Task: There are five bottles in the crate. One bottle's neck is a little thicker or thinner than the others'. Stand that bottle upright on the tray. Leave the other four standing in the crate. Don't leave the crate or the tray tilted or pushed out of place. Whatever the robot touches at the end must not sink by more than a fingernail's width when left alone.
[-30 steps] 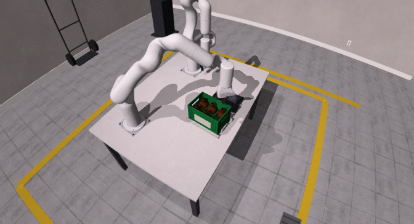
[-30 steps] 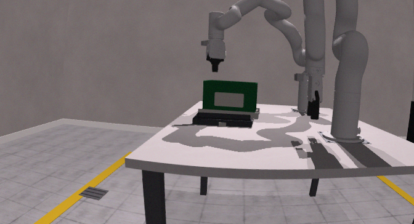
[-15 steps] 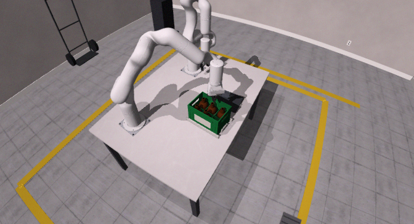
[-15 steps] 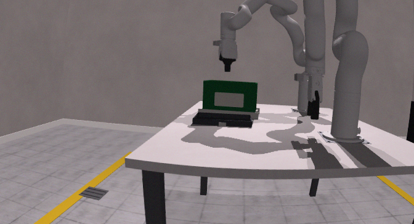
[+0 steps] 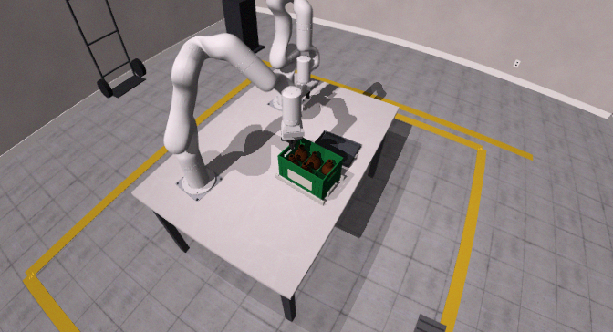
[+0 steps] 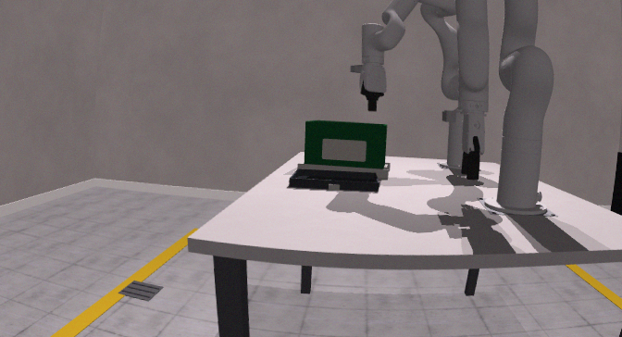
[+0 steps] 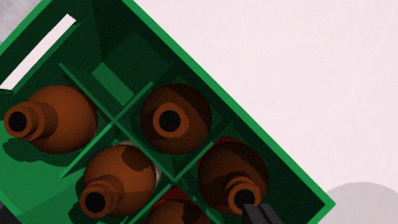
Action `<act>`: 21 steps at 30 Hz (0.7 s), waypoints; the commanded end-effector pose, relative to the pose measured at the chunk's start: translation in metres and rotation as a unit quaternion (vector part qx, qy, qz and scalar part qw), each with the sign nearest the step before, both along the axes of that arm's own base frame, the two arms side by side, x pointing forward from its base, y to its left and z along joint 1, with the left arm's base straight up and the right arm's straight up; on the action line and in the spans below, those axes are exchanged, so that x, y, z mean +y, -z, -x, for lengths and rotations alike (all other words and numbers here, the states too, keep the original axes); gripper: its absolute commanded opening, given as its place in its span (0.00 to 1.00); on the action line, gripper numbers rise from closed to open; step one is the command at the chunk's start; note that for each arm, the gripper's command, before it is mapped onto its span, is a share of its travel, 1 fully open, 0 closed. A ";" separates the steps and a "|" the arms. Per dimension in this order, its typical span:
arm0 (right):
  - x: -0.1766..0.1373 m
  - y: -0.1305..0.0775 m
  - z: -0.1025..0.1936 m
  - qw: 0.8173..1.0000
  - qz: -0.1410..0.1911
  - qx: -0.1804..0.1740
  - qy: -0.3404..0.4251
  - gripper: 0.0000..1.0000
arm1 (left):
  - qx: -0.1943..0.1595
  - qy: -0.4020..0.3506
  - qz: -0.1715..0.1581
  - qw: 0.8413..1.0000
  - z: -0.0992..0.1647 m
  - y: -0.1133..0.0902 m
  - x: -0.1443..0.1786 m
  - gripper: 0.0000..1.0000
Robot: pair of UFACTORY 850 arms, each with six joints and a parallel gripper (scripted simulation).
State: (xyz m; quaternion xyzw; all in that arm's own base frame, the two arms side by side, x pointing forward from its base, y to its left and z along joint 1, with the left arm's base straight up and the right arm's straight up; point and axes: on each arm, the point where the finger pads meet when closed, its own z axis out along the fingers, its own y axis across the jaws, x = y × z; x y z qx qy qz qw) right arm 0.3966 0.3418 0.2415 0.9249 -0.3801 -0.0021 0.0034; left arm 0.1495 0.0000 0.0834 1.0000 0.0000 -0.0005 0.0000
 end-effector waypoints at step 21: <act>-0.002 -0.001 0.004 1.000 -0.002 -0.003 0.000 0.66 | 0.000 0.000 0.000 1.000 -0.001 0.000 0.000 1.00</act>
